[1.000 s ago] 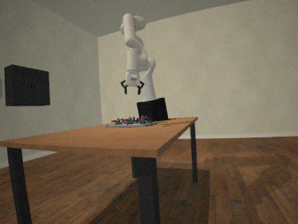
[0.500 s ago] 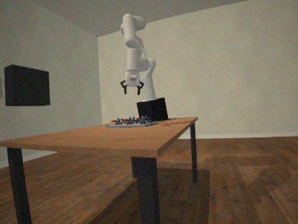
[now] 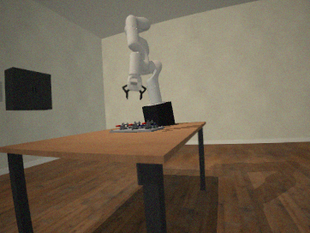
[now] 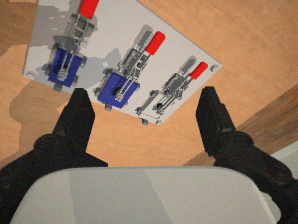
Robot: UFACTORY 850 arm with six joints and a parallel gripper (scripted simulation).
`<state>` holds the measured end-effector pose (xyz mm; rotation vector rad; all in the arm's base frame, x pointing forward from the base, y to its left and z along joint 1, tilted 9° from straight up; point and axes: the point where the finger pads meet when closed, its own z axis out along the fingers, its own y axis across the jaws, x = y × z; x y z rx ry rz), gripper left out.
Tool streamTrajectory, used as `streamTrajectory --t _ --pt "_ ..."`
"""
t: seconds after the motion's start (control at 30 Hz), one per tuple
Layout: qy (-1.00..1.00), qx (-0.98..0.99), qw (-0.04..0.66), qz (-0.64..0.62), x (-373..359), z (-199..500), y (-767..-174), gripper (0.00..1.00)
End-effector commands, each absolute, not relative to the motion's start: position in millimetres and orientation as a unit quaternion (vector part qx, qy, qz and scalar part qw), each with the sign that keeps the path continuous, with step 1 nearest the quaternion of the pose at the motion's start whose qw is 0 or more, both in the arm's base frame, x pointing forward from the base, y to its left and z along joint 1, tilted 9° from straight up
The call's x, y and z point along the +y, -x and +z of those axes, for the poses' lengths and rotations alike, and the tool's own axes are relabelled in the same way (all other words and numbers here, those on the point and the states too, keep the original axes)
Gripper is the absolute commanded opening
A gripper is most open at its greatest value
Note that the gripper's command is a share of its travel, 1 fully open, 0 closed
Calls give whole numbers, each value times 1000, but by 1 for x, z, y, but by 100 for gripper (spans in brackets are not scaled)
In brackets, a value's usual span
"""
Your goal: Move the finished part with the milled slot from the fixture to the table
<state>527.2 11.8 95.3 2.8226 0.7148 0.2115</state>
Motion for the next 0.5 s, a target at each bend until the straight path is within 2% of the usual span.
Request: streamTrajectory --t 0.0,0.27,0.47 --pt "-961 243 112 74 12 96 -528 100" --pt "-961 243 112 74 12 96 -528 100" --pt "-968 206 117 84 -18 93 -518 100"
